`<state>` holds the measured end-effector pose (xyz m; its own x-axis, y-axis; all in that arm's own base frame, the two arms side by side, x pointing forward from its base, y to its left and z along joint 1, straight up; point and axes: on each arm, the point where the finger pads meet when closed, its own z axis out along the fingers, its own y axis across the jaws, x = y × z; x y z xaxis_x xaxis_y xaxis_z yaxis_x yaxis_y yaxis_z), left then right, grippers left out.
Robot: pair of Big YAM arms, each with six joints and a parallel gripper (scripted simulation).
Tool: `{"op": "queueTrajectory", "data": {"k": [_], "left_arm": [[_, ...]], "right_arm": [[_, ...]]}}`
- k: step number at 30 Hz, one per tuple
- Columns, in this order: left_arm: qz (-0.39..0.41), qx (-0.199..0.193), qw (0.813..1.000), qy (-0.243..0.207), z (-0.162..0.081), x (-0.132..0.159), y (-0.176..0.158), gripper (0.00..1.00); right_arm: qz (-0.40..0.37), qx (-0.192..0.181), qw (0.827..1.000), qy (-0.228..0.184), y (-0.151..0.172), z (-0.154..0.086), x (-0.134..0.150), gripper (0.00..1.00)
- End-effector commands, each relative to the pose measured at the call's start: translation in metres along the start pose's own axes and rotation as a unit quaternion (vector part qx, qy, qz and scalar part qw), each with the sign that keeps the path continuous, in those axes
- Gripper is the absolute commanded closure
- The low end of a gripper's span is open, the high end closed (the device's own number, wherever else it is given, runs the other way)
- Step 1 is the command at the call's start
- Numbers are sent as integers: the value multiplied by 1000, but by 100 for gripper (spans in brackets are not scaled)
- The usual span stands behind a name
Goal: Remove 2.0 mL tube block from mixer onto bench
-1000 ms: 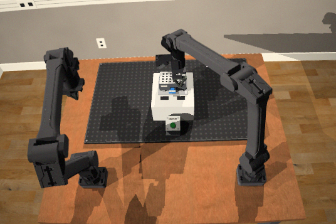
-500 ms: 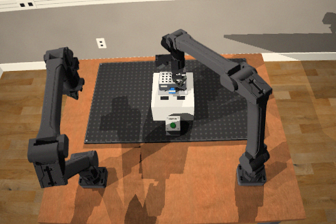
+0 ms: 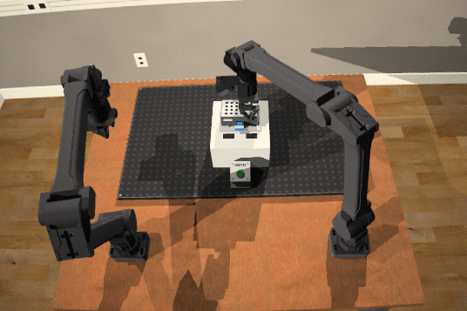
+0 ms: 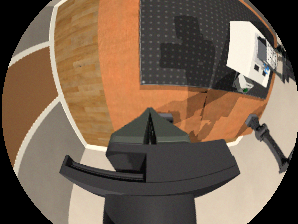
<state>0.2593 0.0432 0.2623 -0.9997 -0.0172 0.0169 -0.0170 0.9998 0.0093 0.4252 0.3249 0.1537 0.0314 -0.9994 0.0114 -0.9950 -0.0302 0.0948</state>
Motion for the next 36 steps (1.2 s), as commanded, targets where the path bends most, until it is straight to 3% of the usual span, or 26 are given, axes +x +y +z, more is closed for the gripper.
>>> {"op": "queueTrajectory", "data": {"k": [1,11,25,36], "left_arm": [[-2,2,1000,3,2,1,2,100],[-2,1,1000,-4,-4,-3,3,100],[-2,-1,1000,-20,-17,-10,4,100],[-1,-1,1000,-24,-20,-12,4,100]], "right_arm": [[-32,4,999,-15,27,-30,-16,100],[-36,3,999,-15,28,-35,-15,100],[-21,17,999,-18,3,-45,-2,100],[-24,23,999,-16,8,-47,-13,100]]}}
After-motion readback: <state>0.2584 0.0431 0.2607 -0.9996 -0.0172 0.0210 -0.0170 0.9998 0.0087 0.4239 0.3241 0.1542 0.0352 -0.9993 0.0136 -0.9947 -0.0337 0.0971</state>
